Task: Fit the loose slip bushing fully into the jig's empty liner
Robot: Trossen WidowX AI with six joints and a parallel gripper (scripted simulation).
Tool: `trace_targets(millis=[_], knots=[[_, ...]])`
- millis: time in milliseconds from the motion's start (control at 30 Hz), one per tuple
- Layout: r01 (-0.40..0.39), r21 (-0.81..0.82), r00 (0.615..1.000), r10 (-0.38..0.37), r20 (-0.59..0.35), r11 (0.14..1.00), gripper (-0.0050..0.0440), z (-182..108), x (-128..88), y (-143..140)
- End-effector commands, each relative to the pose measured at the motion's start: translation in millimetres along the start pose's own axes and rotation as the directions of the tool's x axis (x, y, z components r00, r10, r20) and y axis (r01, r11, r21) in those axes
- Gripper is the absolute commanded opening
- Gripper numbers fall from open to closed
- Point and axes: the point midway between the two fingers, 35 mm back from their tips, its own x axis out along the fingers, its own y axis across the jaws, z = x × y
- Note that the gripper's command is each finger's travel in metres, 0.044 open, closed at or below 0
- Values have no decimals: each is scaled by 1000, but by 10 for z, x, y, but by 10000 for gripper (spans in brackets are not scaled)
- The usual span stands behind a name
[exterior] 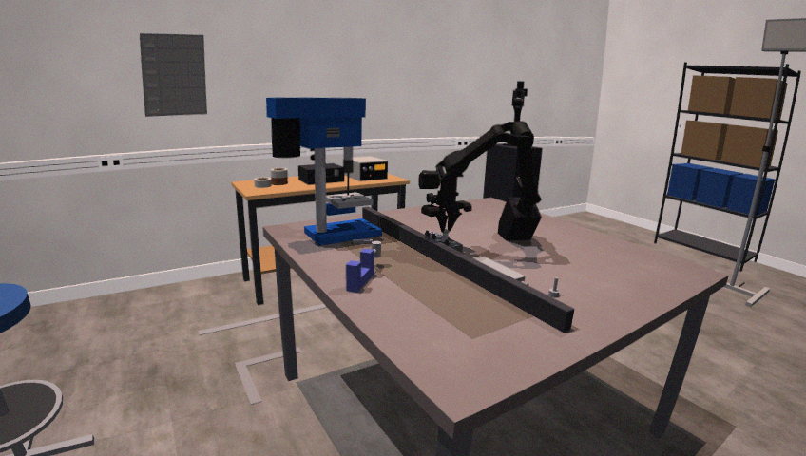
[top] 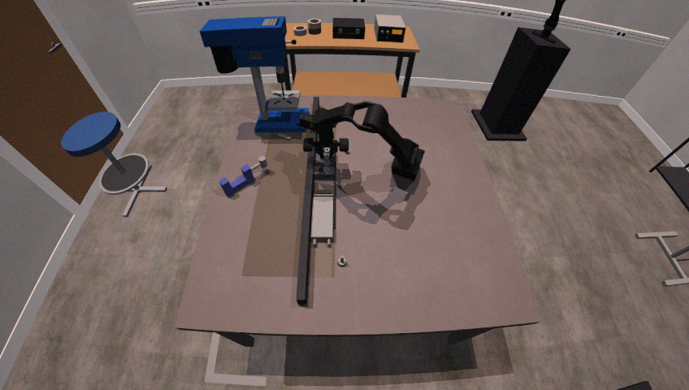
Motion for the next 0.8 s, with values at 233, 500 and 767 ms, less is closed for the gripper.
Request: trace_targets(millis=[233, 500, 767], knots=[[-22, -11, 1000, 22, 7, 1000, -50, -16, -62, 51], [-12, -3, 1000, 12, 4, 1000, -50, -11, -24, 23], [-5, 1, 1000, 5, 1, 1000, -50, -10, 39, 10]])
